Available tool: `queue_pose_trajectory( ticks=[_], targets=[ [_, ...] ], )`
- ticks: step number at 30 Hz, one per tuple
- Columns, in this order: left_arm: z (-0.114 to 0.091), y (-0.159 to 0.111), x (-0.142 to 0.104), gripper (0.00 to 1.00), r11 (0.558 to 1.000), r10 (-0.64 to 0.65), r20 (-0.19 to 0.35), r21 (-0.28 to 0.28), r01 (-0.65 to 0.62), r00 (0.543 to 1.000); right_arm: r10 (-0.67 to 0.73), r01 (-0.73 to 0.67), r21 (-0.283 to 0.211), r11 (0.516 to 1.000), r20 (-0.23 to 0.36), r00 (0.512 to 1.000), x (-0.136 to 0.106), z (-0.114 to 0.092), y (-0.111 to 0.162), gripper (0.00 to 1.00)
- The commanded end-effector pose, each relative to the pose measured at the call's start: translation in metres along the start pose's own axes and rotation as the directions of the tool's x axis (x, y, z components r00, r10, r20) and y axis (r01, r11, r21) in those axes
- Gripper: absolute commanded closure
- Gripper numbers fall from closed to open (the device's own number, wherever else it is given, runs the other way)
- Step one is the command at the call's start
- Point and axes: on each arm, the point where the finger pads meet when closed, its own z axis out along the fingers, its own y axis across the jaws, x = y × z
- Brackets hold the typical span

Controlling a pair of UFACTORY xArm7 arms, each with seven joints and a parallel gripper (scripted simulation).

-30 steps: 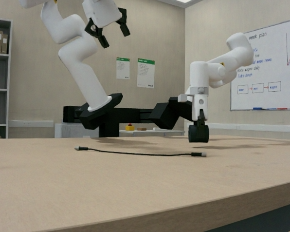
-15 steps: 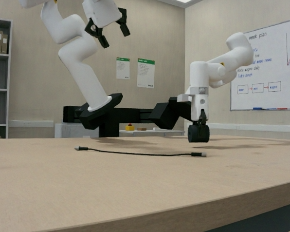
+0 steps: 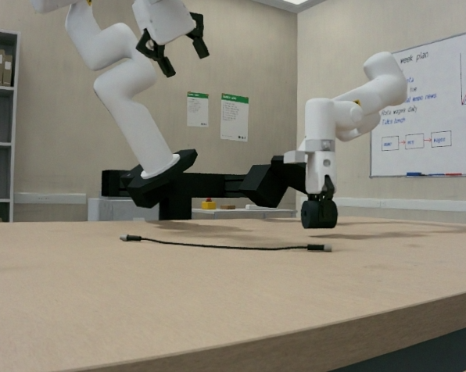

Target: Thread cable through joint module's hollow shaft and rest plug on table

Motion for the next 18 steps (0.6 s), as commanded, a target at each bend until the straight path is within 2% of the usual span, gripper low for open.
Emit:
queue_pose_trajectory(
  ticks=[1,18],
  targets=[
    [-0.0034,-0.0021,0.0016,0.23,1.0,-0.028,-0.004,0.006,0.028,1.0,-0.003,0.003,-0.001,1.0,-0.005,1.0,0.0011,-0.0018,-0.0012,0.0],
    [-0.0034,-0.0021,0.0016,0.23,0.992,-0.128,-0.005,0.005,0.128,0.992,-0.003,0.003,-0.001,1.0,-0.005,1.0,0.0011,-0.0018,-0.0012,0.0]
  ],
)
